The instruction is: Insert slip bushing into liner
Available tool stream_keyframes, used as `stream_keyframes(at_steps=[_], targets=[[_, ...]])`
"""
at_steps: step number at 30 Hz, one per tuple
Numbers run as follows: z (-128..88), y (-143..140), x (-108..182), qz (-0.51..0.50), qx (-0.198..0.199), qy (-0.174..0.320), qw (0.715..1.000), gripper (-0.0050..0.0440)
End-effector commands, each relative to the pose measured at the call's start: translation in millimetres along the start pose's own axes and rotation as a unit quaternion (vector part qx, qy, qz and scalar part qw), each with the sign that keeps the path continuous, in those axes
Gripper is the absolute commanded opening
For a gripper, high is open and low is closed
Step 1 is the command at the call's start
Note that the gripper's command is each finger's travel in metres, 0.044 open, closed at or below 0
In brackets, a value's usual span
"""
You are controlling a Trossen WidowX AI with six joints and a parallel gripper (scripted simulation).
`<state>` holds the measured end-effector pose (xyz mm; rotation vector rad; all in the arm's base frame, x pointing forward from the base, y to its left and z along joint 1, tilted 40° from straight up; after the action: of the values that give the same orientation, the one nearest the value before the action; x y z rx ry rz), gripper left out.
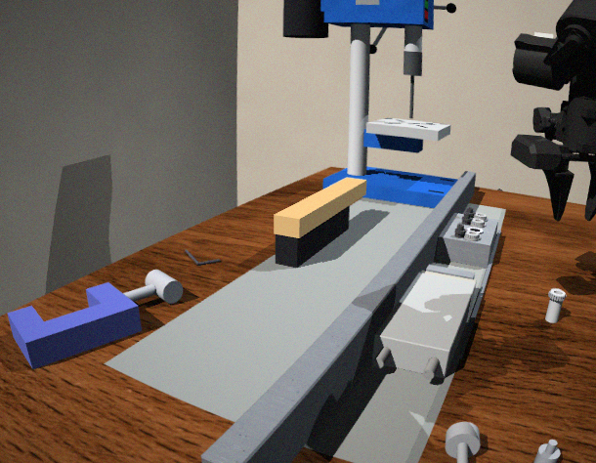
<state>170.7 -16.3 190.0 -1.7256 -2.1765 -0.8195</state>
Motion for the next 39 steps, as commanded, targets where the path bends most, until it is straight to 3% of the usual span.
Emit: stream_keyframes(at_steps=[1,9,12,15,18,22,39], targets=[[-2,4,-4,-0.013,-0.009,0.041,0.999,0.0233],[0,2,-3,-0.011,-0.005,0.04,0.999,0.0233],[12,2,-2,-0.085,-0.008,0.041,0.995,0.0305],[41,1,1,-0.21,-0.012,0.04,0.977,0.0377],[52,2,2,-0.291,-0.016,0.039,0.956,0.044],[60,1,3,-0.392,-0.022,0.038,0.919,0.044],[68,1,3,-0.386,-0.019,0.039,0.922,0.044]])
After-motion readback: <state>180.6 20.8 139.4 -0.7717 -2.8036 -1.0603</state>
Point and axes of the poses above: the point midway between the two fingers, 35 mm back from their tips, its own z axis out along the fingers, its own y axis across the jaws, x = y × z, the point moved 4 cm from there along -z, back along the fingers, and after that the axes turned 12 degrees about z, right-handed, at the moved point
